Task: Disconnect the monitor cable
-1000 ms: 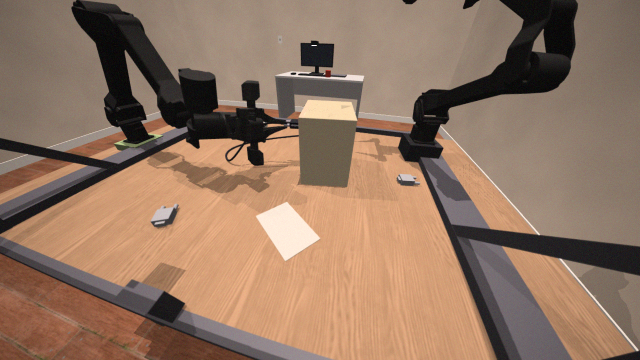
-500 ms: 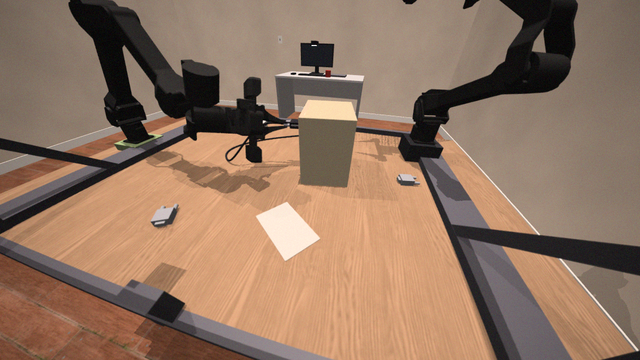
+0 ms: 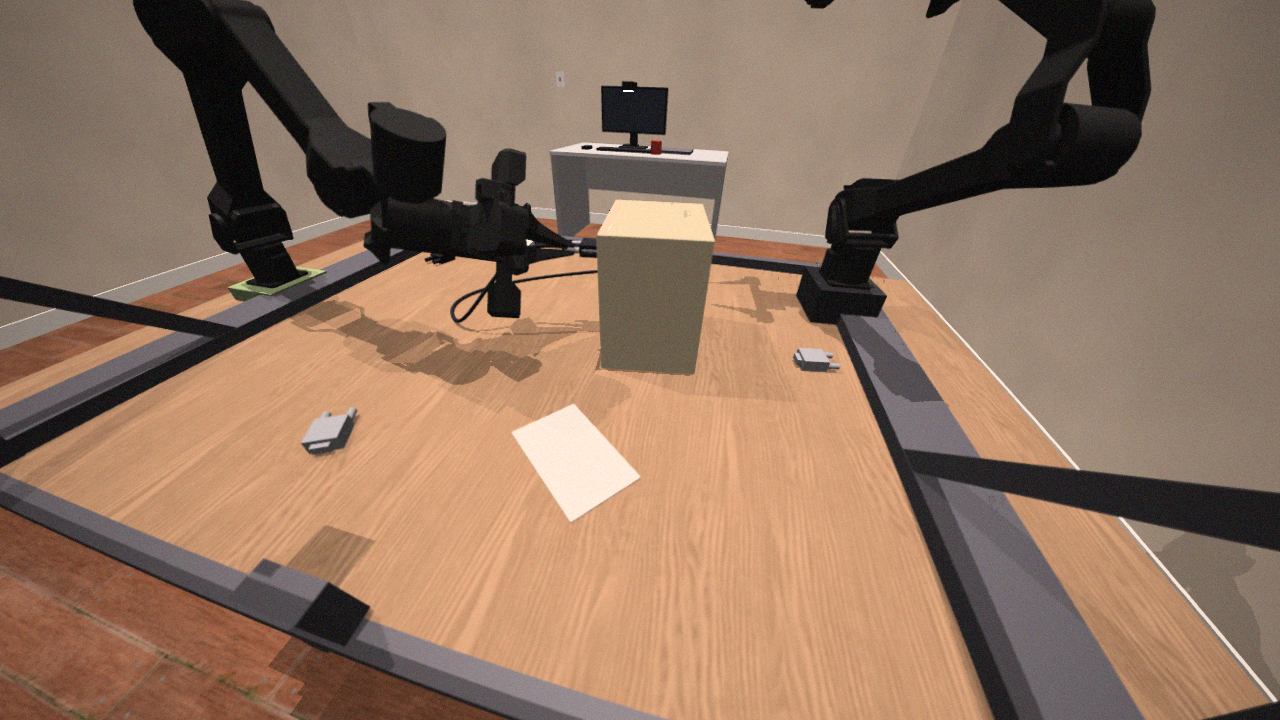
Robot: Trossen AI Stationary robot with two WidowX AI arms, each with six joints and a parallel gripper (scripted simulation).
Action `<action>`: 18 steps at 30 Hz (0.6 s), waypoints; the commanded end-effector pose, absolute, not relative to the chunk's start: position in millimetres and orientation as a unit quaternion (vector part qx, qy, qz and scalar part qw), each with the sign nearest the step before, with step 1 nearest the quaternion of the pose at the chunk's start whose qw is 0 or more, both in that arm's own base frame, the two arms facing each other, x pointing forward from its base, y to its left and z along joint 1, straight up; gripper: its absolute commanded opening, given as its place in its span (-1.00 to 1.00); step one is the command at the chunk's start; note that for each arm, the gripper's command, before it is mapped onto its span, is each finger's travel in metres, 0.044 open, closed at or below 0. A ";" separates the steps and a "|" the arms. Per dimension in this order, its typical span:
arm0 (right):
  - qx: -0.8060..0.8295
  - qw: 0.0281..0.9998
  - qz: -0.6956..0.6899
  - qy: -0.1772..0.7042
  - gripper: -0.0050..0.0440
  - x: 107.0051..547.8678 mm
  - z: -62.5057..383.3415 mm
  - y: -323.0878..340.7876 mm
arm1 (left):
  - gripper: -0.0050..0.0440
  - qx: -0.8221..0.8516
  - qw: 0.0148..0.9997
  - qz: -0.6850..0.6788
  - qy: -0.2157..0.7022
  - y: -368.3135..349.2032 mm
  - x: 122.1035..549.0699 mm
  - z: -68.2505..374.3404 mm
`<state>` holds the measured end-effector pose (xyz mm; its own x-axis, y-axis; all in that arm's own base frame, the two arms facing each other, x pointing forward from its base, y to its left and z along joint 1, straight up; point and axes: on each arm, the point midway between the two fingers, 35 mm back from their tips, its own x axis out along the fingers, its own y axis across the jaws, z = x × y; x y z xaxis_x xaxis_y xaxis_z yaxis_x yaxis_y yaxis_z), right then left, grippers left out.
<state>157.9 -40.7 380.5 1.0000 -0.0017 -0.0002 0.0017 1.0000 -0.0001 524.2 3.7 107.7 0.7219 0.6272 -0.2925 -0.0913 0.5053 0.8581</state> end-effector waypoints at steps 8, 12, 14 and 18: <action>-0.003 1.000 0.000 -0.001 1.00 157.6 383.2 -39.5 | -0.80 0.400 0.841 0.214 0.295 4.7 525.0 121.8; -0.003 1.000 0.000 -0.001 1.00 157.6 383.2 -39.5 | -0.80 0.372 0.855 0.206 0.296 5.5 524.9 122.9; -0.003 1.000 0.000 -0.001 1.00 157.6 383.2 -39.5 | -0.80 0.372 0.855 0.206 0.296 5.5 524.9 122.9; -0.003 1.000 0.000 -0.001 1.00 157.6 383.2 -39.5 | -0.80 0.344 0.868 0.198 0.297 6.4 524.8 124.0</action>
<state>157.9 -40.7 380.5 1.0000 -0.0017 -0.0002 0.0017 1.0000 -0.0001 523.9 5.8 110.6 0.7317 0.5702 -0.3735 -0.1181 0.6457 0.7544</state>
